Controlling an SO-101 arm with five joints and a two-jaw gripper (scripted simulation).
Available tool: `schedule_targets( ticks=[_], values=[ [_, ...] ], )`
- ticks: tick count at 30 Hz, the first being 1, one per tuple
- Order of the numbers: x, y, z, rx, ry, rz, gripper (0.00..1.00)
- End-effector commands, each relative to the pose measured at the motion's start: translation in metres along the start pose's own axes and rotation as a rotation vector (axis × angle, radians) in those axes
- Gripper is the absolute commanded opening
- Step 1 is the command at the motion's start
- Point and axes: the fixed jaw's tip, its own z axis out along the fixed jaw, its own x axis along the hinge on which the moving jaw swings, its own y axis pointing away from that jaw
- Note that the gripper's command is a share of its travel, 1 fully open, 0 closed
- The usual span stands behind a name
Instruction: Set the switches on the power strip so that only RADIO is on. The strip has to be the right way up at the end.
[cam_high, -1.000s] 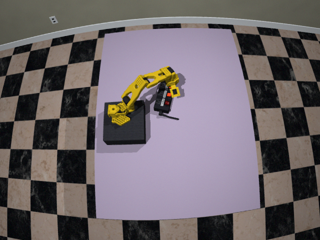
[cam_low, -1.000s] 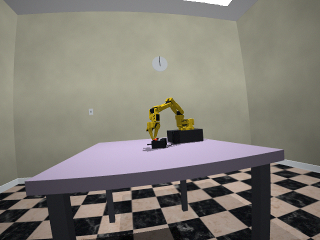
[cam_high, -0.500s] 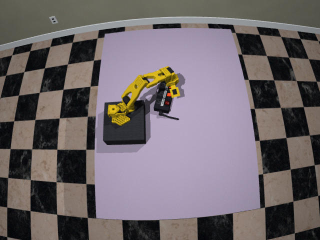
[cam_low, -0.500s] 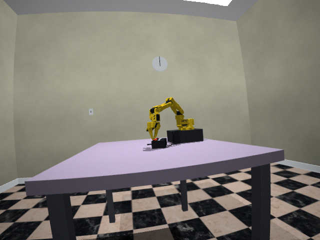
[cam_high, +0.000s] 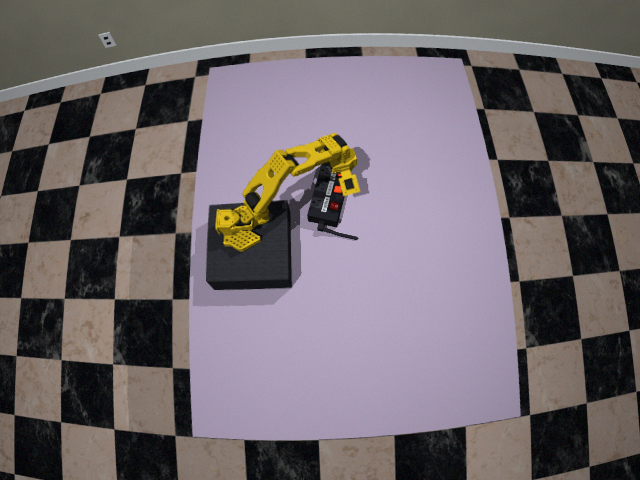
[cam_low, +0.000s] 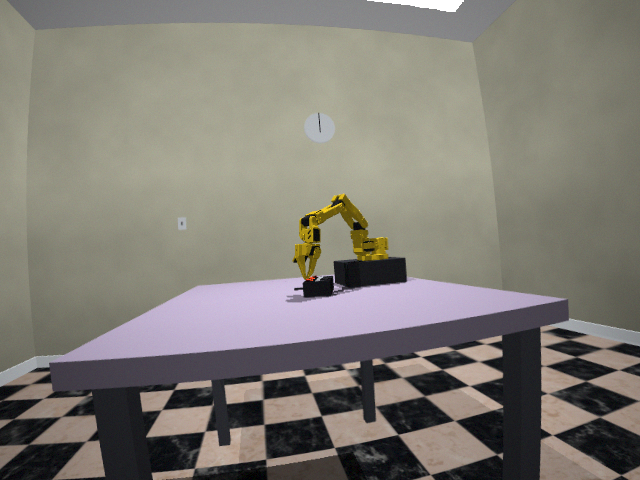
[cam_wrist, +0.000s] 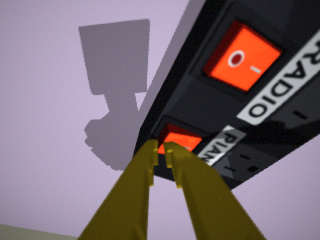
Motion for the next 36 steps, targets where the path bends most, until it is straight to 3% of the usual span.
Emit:
schedule_targets(
  ticks=[1,27,36],
  values=[
    [-0.0032,-0.0154,0.0172,0.071,-0.024,-0.013,0.0],
    [-0.0045,-0.0196,0.0221,0.071,-0.024,-0.015,0.0],
    [-0.0031,-0.0154,0.0156,0.071,-0.024,-0.014,0.0]
  ],
)
